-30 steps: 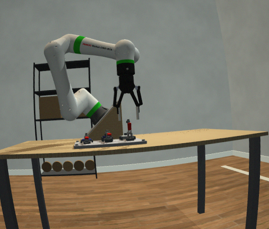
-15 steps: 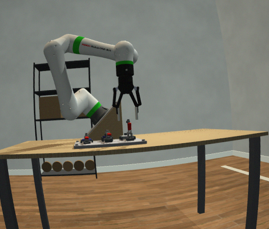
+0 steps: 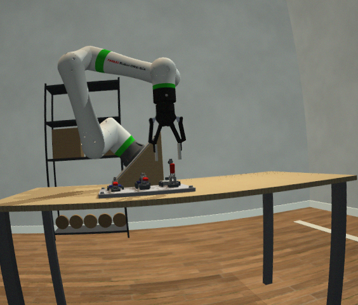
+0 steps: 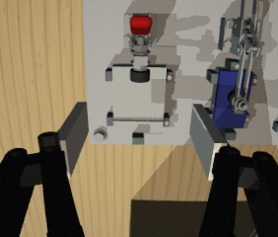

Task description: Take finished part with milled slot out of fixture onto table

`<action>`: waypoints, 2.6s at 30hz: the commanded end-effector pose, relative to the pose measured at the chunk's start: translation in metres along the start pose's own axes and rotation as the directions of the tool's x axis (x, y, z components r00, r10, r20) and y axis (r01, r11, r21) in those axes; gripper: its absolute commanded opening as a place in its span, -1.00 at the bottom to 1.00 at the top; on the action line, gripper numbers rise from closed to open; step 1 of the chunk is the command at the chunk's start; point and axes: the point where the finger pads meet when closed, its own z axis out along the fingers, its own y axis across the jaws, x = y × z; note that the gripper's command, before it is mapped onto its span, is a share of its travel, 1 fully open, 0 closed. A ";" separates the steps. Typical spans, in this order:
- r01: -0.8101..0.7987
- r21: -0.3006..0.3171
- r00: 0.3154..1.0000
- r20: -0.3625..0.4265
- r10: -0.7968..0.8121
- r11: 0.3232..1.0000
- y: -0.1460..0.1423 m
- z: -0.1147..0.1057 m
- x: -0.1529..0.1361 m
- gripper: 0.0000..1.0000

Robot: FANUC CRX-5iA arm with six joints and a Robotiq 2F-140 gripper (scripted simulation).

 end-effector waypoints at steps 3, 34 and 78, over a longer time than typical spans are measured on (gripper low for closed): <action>0.000 0.001 1.000 -0.001 0.000 1.000 0.000 0.000 -0.012 0.16; 0.000 0.001 1.000 -0.001 0.000 1.000 0.000 0.033 -0.015 0.16; 0.000 0.001 1.000 -0.001 0.000 1.000 0.000 0.055 -0.015 0.16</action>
